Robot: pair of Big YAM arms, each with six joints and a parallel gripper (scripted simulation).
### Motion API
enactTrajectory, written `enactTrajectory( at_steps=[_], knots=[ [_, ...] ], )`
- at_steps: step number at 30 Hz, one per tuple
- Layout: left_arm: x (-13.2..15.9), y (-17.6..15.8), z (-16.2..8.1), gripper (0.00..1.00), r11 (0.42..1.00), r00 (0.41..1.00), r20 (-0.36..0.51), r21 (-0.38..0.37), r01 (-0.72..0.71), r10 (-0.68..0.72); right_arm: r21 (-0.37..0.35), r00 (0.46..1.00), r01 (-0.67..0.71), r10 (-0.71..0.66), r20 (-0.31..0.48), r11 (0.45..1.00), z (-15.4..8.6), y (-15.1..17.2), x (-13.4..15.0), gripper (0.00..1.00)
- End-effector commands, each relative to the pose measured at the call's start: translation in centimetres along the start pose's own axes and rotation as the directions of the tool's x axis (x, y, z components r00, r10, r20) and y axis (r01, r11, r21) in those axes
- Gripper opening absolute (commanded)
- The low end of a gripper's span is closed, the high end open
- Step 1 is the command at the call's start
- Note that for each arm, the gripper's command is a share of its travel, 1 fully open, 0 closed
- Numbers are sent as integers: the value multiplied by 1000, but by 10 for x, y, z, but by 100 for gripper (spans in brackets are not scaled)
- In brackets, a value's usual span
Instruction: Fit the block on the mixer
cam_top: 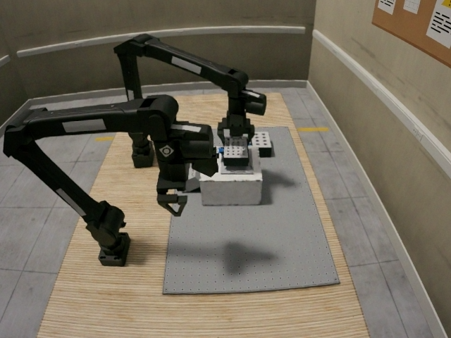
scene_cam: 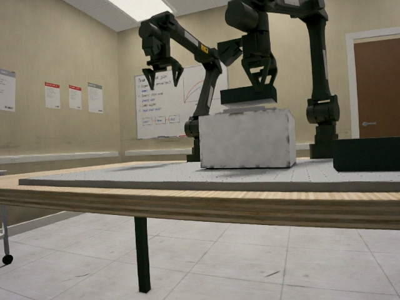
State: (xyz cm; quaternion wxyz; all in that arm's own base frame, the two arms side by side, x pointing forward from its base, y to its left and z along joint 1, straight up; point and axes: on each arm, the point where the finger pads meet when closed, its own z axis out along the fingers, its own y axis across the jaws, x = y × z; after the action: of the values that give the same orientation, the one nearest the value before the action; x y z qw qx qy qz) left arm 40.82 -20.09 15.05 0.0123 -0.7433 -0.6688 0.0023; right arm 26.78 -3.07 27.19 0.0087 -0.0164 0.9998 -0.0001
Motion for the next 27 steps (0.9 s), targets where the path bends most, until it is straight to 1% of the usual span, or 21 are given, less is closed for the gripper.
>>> enactTrajectory(
  at_steps=[1, 5, 11, 16, 27],
  knots=[
    [-7, 31, -46, 0, 996, 999, 39, -94, 3, 0, 5, 999, -6, 6, 47, 1000, -21, -3, -7, 100],
    [-15, 28, -48, 0, 995, 999, 41, -100, -13, 17, 5, 999, -7, 6, 47, 1000, -21, -3, -7, 100],
    [-16, 26, -57, 0, 993, 999, 47, -115, -16, 21, 4, 999, -7, 7, 46, 1000, -21, -3, -7, 100],
    [-18, 24, -59, 0, 993, 998, 49, -118, -19, 25, 4, 999, -7, 7, 45, 1000, -21, -3, -7, 100],
    [-4, 28, -62, 0, 992, 999, 53, -125, 11, -4, 4, 999, -7, 7, 44, 1000, -20, -3, -7, 100]
  ],
)
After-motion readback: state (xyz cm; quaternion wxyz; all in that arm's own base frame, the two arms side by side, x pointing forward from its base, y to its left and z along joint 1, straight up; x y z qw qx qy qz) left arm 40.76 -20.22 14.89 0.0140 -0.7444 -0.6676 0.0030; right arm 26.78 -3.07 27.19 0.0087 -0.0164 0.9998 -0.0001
